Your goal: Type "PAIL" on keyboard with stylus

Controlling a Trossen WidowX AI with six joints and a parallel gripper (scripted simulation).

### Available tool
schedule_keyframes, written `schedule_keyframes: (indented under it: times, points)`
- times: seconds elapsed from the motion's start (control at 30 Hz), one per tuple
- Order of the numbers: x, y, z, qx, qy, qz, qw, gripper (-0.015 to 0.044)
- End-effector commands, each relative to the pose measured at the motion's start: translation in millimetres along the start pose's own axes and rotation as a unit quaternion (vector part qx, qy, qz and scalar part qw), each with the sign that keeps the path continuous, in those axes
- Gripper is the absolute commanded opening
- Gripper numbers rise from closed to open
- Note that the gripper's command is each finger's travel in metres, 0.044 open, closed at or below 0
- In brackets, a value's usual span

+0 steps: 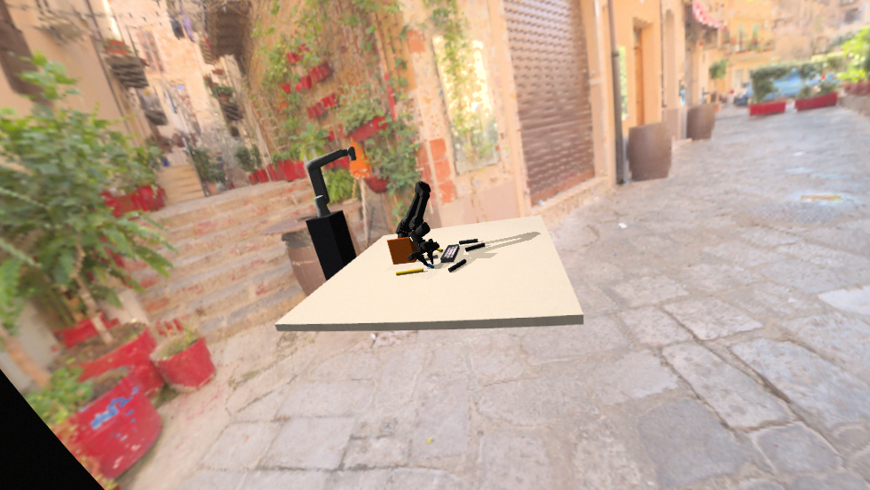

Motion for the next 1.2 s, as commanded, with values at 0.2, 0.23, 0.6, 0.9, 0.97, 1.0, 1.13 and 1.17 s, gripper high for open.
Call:
schedule_keyframes:
  times: [0.2, 0.23, 0.6, 0.9, 0.97, 1.0, 1.13, 1.17]
  points:
    - [2, 2, -1, 0.004, 0.001, 0.003, 1.0, 0.015]
    - [2, 2, -1, 0.004, 0.001, 0.003, 1.0, 0.015]
    - [1, 1, 0, 0.001, 0.0, 0.002, 1.0, 0.0]
    - [-6, -5, -1, 0.001, 0.001, 0.001, 1.0, 0.0]
    - [-12, -9, -1, 0.0, 0.002, 0.001, 1.0, 0.0]
    - [-15, -11, -2, 0.0, 0.002, 0.001, 1.0, 0.0]
    - [-27, -18, -2, 0.0, 0.002, 0.001, 1.0, 0.0]
    - [-30, -20, -2, 0.0, 0.002, 0.001, 1.0, 0.0]
Point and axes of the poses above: the point midway between the two fingers, 35 mm back from their tips, its own x axis out along the fingers, its own z axis across the jaws, y = z × x, the point moved 8 cm from there along -x, back along the fingers, and after that the axes turned 5 degrees about -x, right-handed, at the moved point
